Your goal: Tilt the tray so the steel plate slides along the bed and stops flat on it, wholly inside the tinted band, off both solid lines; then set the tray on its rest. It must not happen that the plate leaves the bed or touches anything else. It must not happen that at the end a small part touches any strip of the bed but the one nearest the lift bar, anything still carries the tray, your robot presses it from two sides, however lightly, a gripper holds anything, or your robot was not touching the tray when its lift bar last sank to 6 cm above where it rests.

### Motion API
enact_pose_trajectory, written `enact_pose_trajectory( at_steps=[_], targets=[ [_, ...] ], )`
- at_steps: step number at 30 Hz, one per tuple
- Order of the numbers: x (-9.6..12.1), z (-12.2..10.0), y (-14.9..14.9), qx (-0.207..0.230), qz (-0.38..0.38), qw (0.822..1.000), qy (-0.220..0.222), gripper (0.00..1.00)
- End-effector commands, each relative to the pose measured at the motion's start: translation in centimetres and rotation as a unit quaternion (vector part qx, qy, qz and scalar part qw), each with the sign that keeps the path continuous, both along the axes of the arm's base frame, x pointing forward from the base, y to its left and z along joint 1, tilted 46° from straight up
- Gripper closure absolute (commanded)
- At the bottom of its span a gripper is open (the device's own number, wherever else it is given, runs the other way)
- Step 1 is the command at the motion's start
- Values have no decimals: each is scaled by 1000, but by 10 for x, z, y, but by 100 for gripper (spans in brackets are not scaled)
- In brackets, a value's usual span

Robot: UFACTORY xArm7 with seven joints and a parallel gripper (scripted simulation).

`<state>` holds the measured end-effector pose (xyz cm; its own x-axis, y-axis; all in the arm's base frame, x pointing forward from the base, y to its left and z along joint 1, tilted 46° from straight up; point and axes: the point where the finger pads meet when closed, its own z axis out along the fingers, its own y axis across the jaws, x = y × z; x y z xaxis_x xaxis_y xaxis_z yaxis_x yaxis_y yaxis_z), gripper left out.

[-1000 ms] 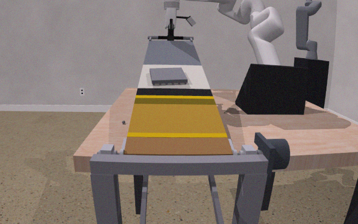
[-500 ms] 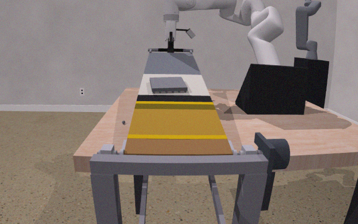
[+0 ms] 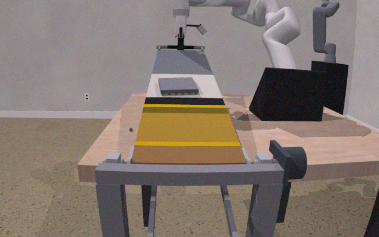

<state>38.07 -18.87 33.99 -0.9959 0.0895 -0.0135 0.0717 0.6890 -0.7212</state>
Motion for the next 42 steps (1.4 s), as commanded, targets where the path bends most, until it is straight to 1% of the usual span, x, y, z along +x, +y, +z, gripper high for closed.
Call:
enact_pose_trajectory(
  at_steps=[1,3,4,5,10,11,27,29,32,33,34,35,37,38,39,42],
  targets=[
    [3,16,26,0,4,1000,-1,100],
    [1,-4,-7,0,4,1000,-1,100],
    [0,-12,-18,0,4,1000,-1,100],
    [0,-14,-23,0,4,1000,-1,100],
    [0,-14,-23,0,4,1000,-1,100],
    [-1,-18,-29,0,4,1000,-1,100],
    [-1,-20,-31,0,4,1000,-1,100],
    [0,-6,-10,0,4,1000,-1,100],
    [4,20,34,0,4,1000,-1,100],
    [4,23,39,0,4,1000,-1,100],
    [4,20,35,0,4,1000,-1,100],
    [3,13,22,0,4,1000,-1,100],
    [0,-6,-10,0,4,1000,-1,100],
    [0,-14,-22,0,4,1000,-1,100],
    [-1,-17,-26,0,4,1000,-1,100],
    [-1,-17,-26,0,4,1000,-1,100]
  ],
)
